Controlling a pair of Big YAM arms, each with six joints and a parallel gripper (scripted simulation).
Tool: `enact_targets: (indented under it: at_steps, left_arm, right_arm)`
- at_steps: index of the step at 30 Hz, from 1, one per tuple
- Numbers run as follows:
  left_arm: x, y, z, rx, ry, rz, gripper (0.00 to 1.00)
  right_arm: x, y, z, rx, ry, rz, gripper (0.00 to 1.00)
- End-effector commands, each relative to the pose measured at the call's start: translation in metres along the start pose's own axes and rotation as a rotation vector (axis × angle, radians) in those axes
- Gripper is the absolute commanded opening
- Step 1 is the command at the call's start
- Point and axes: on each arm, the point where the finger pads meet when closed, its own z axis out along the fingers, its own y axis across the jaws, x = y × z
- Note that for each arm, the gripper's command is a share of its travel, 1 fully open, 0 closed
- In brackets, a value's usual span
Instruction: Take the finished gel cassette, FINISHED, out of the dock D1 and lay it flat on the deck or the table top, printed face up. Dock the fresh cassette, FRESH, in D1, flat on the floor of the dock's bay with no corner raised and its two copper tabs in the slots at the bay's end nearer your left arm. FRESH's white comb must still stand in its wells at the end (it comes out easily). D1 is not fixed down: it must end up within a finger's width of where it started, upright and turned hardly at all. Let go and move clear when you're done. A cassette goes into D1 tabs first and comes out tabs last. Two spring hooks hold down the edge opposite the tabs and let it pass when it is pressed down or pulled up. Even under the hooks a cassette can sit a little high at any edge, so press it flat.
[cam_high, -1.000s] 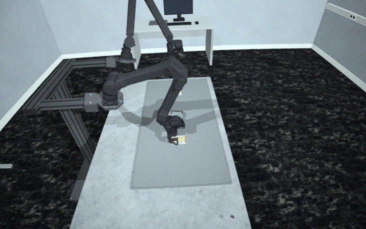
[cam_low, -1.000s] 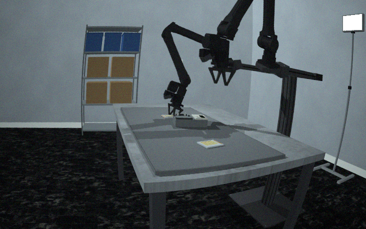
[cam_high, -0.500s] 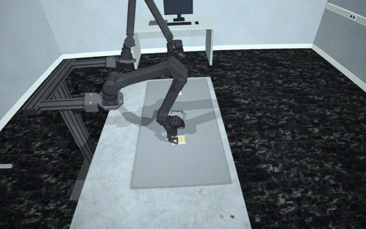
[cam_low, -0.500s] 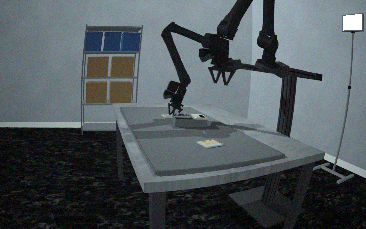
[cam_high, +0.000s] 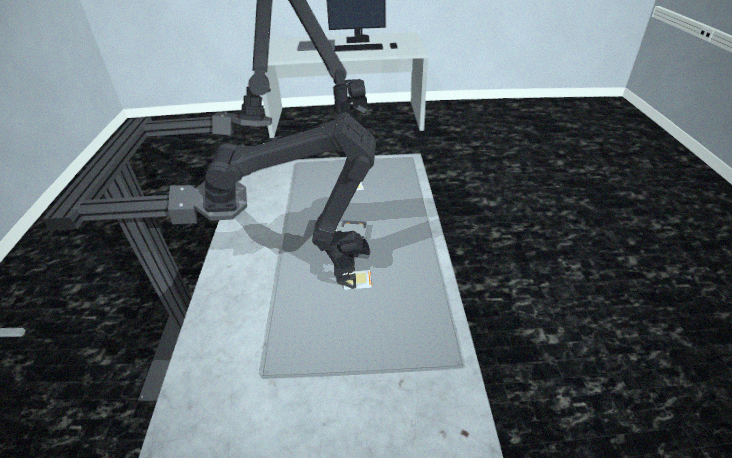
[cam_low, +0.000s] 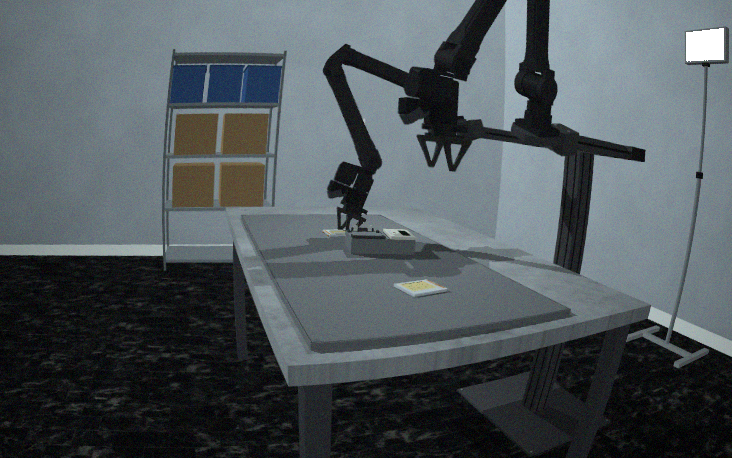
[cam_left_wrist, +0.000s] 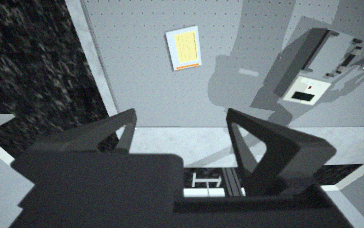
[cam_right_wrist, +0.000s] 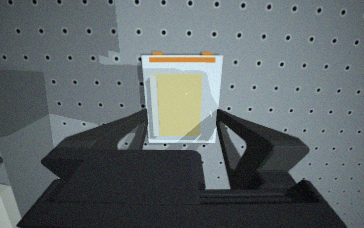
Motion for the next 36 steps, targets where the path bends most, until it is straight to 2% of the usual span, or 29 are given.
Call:
enact_targets:
  at_steps: [1, 10, 36]
  left_arm:
    - [-0.002, -0.003, -0.008, -0.002, -0.011, 0.003, 1.00]
    - [-0.002, -0.003, -0.008, -0.002, -0.011, 0.003, 1.00]
    - [-0.002, -0.003, -0.008, -0.002, -0.011, 0.003, 1.00]
  right_arm:
    - [-0.002, 0.000, -0.001, 0.002, -0.003, 0.000, 0.00]
    - [-0.002, 0.000, -0.001, 0.002, -0.003, 0.000, 0.00]
    - [-0.011, 0.000, -0.029, 0.002, 0.001, 0.000, 0.00]
